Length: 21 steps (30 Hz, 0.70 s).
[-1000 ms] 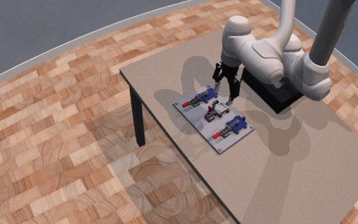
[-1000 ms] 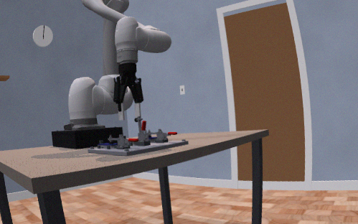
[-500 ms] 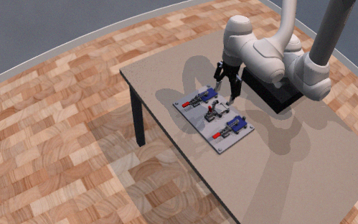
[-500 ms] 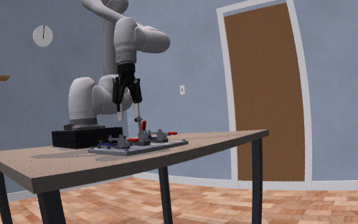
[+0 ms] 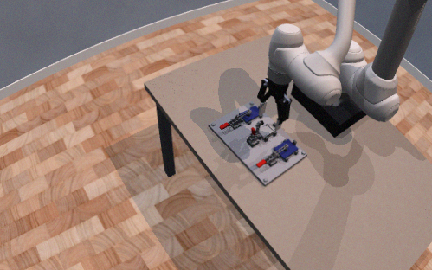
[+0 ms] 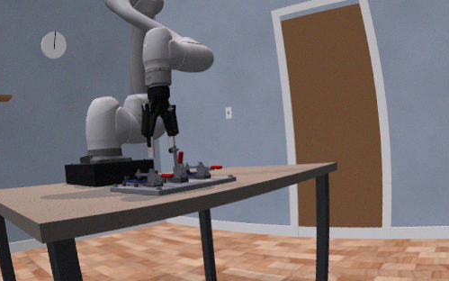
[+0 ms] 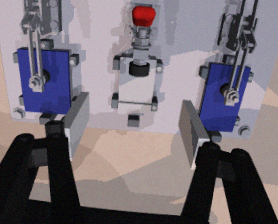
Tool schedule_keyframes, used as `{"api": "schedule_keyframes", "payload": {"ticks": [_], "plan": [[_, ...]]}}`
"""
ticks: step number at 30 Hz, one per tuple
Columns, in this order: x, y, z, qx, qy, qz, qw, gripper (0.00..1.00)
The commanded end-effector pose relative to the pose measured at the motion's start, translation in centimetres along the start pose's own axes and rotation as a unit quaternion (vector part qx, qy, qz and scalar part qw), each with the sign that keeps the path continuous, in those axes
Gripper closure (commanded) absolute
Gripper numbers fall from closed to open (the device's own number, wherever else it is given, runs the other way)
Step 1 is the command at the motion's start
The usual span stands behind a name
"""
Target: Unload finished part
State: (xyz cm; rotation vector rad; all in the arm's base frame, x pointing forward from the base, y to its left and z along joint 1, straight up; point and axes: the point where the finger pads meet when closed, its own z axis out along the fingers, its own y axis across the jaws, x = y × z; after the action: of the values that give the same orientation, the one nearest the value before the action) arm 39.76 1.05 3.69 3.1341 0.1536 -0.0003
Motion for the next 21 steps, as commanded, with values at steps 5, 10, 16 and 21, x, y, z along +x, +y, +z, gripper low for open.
{"api": "schedule_keyframes", "payload": {"ticks": [5, 10, 16, 21], "plan": [[0.0, 0.0, 1.4, 0.000, 0.000, 0.000, 1.000, 0.42], [0.0, 0.0, 2.3, 0.000, 0.000, 0.000, 1.000, 0.42], [0.0, 0.0, 2.8, 0.000, 0.000, 0.000, 1.000, 0.42], [0.0, 0.0, 2.8, 0.000, 0.000, 0.000, 1.000, 0.42]]}}
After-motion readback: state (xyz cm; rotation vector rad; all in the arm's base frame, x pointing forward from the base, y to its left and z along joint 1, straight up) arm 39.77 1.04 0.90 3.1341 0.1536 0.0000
